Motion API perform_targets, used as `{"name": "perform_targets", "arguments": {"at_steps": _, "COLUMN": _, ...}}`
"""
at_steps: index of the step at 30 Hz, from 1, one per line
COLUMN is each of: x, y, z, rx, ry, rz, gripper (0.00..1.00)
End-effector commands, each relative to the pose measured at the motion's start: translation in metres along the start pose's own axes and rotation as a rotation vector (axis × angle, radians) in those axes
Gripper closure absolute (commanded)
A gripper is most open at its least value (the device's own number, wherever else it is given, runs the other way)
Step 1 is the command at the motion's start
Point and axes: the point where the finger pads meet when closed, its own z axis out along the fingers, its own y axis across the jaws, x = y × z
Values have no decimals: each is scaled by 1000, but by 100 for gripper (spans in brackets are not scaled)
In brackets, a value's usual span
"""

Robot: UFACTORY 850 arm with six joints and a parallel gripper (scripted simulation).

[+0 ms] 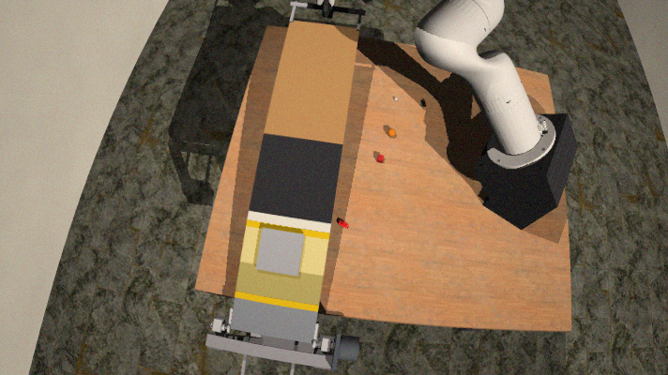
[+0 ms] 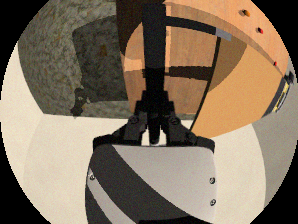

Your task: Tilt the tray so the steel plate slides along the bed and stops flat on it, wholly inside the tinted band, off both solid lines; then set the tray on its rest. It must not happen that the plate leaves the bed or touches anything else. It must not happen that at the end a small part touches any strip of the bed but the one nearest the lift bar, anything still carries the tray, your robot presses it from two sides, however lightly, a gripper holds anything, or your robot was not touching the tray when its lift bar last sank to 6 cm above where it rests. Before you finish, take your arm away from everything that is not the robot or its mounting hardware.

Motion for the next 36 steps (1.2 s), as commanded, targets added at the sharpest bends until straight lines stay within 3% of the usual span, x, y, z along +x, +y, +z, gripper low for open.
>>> {"name": "perform_targets", "arguments": {"at_steps": 1, "x": -1, "y": 0, "z": 1, "rx": 0, "ry": -2, "rz": 0, "gripper": 100}}
{"name": "perform_targets", "arguments": {"at_steps": 3, "x": -1, "y": 0, "z": 1, "rx": 0, "ry": -2, "rz": 0, "gripper": 100}}
{"name": "perform_targets", "arguments": {"at_steps": 8, "x": -1, "y": 17, "z": -74, "rx": 0, "ry": -2, "rz": 0, "gripper": 100}}
{"name": "perform_targets", "arguments": {"at_steps": 9, "x": -1, "y": 18, "z": -79, "rx": 0, "ry": -2, "rz": 0, "gripper": 100}}
{"name": "perform_targets", "arguments": {"at_steps": 10, "x": -1, "y": 17, "z": -74, "rx": 0, "ry": -2, "rz": 0, "gripper": 100}}
{"name": "perform_targets", "arguments": {"at_steps": 13, "x": -1, "y": 4, "z": -23, "rx": 0, "ry": -2, "rz": 0, "gripper": 100}}
{"name": "perform_targets", "arguments": {"at_steps": 15, "x": -1, "y": 1, "z": -4, "rx": 0, "ry": -2, "rz": 0, "gripper": 100}}
{"name": "perform_targets", "arguments": {"at_steps": 36, "x": -1, "y": -1, "z": 6, "rx": 0, "ry": -2, "rz": 0, "gripper": 100}}
